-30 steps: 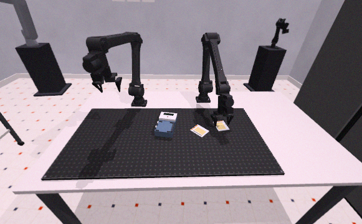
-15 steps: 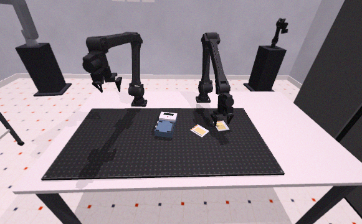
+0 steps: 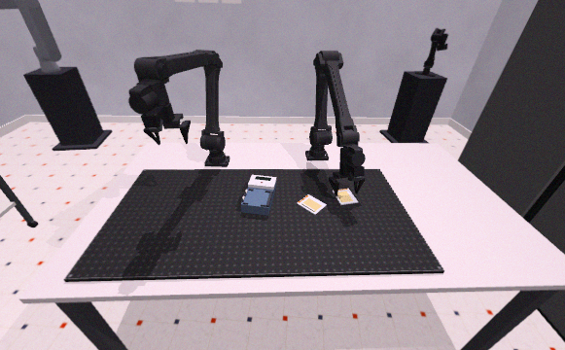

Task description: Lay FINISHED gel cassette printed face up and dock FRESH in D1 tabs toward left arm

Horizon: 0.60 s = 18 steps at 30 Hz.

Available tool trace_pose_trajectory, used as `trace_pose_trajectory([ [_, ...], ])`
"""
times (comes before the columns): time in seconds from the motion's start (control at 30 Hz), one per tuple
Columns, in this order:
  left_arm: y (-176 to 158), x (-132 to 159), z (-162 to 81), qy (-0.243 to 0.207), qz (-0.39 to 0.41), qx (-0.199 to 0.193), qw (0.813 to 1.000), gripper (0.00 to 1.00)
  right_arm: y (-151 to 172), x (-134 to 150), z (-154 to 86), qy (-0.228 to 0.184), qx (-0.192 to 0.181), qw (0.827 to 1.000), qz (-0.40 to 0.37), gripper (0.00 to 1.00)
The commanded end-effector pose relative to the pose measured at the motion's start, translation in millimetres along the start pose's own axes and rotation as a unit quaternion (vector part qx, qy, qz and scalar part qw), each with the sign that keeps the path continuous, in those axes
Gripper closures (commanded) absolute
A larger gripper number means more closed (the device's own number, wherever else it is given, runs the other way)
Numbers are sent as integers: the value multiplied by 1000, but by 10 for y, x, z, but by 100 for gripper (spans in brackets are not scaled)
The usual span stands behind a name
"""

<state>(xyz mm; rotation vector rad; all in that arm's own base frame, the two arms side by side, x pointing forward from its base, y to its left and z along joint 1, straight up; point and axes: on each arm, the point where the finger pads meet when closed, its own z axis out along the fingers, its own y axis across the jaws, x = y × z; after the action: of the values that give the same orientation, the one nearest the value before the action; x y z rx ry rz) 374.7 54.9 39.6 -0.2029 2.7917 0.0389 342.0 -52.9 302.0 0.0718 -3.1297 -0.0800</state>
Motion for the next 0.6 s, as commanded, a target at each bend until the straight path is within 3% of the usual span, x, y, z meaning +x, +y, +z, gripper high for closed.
trace_pose_trajectory([
  [0.0,-1,-128,-96,-13,0,0,1000,2,-12,-136,-235,-21,3,1000,-7,0],
  [0.57,-2,-158,-132,-16,0,0,1000,2,-12,-136,-235,-21,3,1000,-7,0],
])
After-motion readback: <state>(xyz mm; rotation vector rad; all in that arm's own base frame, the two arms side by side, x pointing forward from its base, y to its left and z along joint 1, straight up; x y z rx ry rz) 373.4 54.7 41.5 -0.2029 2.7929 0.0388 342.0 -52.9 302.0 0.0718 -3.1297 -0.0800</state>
